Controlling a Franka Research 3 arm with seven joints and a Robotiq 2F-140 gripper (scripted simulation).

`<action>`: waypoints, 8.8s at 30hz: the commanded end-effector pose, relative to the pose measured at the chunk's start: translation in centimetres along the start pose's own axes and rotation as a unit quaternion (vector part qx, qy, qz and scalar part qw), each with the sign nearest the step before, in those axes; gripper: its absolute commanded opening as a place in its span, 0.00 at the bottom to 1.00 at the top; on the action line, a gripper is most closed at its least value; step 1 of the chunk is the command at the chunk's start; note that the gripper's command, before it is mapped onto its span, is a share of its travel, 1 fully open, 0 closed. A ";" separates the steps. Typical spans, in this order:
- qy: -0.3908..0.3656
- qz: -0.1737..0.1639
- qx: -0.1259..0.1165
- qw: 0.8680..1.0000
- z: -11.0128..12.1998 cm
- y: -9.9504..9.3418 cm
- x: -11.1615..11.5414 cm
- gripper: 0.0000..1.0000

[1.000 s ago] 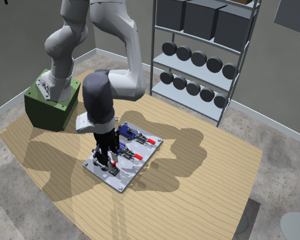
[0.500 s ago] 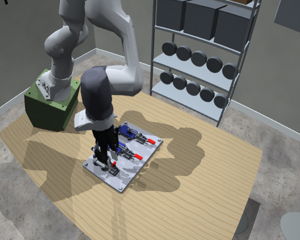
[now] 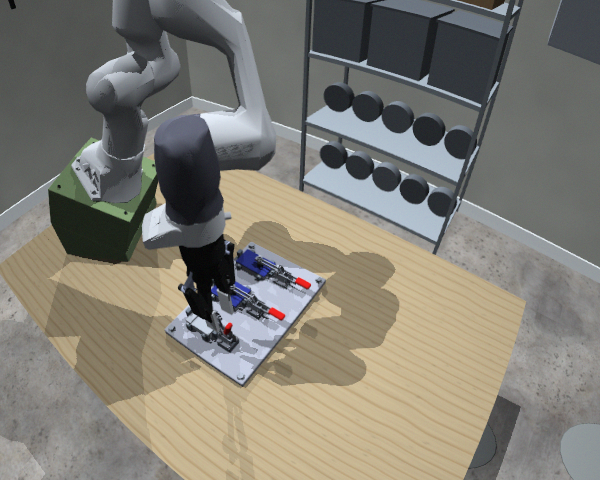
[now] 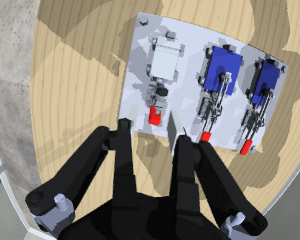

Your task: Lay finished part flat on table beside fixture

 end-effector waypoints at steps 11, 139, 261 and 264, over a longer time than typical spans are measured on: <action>0.026 0.010 0.001 1.000 0.3 -0.2 -0.3 0.28; 0.027 0.010 0.001 1.000 0.9 4.2 -7.3 0.58; 0.027 0.010 0.001 1.000 1.0 6.0 -7.2 0.58; 0.027 0.010 0.001 1.000 1.0 6.0 -7.2 0.58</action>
Point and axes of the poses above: the point where the finger pads meet when closed, its own y axis out along the fingers, its own z axis across the jaws, x = y × z, the point moved 7 cm from there along -y, back along the fingers
